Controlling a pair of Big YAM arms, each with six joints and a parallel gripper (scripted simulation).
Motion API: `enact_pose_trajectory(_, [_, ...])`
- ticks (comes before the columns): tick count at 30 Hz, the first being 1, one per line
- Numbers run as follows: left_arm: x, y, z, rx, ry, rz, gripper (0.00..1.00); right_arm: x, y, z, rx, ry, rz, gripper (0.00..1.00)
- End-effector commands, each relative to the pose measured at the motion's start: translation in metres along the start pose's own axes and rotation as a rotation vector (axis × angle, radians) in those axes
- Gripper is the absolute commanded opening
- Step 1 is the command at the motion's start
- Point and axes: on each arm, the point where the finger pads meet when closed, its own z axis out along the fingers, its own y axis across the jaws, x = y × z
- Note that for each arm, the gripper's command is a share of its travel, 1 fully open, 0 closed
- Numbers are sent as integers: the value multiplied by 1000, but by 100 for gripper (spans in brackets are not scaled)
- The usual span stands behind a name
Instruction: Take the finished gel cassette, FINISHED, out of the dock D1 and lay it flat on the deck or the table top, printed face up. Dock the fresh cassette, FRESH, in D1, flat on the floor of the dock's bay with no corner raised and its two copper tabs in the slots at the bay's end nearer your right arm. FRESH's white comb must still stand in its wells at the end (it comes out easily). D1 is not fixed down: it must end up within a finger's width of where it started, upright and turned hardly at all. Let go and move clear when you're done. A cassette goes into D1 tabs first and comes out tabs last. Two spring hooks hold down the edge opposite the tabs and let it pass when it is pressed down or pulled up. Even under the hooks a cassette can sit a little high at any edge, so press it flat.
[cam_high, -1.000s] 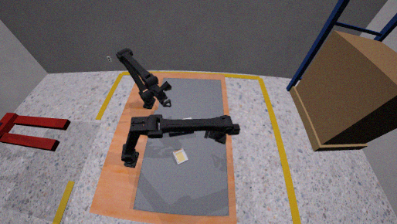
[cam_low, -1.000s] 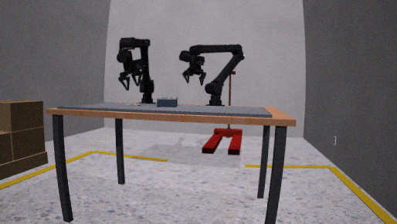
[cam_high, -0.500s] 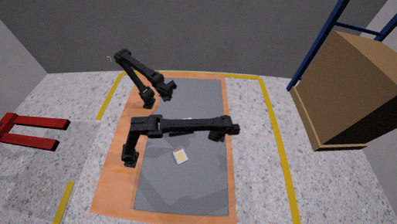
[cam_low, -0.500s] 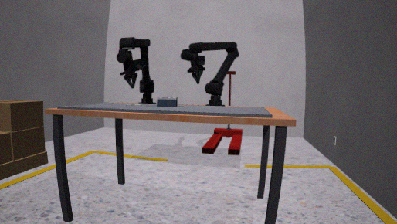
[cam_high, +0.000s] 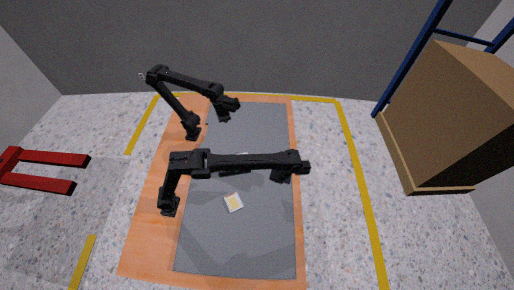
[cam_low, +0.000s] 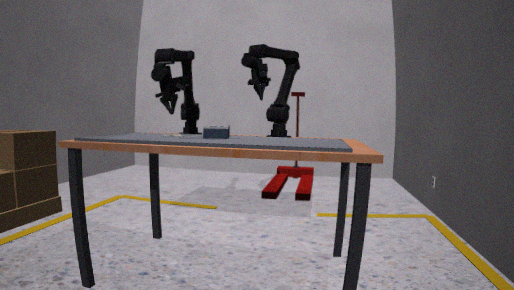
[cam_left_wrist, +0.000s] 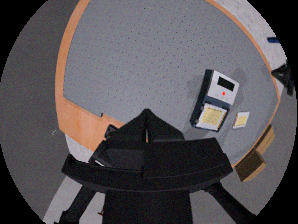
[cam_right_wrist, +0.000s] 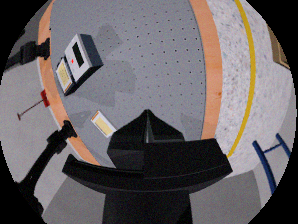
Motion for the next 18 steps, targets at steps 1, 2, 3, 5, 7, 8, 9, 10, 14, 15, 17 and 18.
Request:
enact_pose_trajectory(1, [-29, 1, -24, 28, 9, 109, 0, -1, 0, -7, 12, -5, -3, 0])
enact_pose_trajectory(2, [-33, 3, -26, 29, 15, 117, 0, -1, 0, -7, 12, -5, -3, 0])
enact_pose_trajectory(3, [-38, 5, -27, 29, 15, 117, 0, -1, 0, -7, 12, -5, -3, 0])
enact_pose_trajectory(5, [-46, 10, -30, 35, 37, 154, 0, -1, 0, -7, 12, -5, -3, 0])
enact_pose_trajectory(7, [-54, 15, -32, 45, 58, 189, 0, -1, 0, -7, 12, -5, -3, 0])
enact_pose_trajectory(8, [-54, 15, -32, 45, 58, 189, 0, -1, 0, -7, 12, -5, -3, 0])
enact_pose_trajectory(9, [-54, 15, -32, 45, 58, 189, 0, -1, 0, -7, 12, -5, -3, 0])
enact_pose_trajectory(10, [-58, 18, -34, 54, 73, 217, 0, -1, 0, -7, 12, -5, -3, 0])
enact_pose_trajectory(14, [-74, 30, -38, 69, 92, 253, 0, -1, 0, -7, 12, -5, -3, 0])
enact_pose_trajectory(15, [-77, 33, -39, 72, 95, 260, 0, -1, 0, -7, 12, -5, -3, 0])
enact_pose_trajectory(17, [-85, 39, -42, 72, 95, 260, 0, -1, 0, -7, 12, -5, -3, 0])
enact_pose_trajectory(18, [-89, 42, -43, 85, 108, 287, 0, -1, 0, -7, 12, -5, -3, 0])
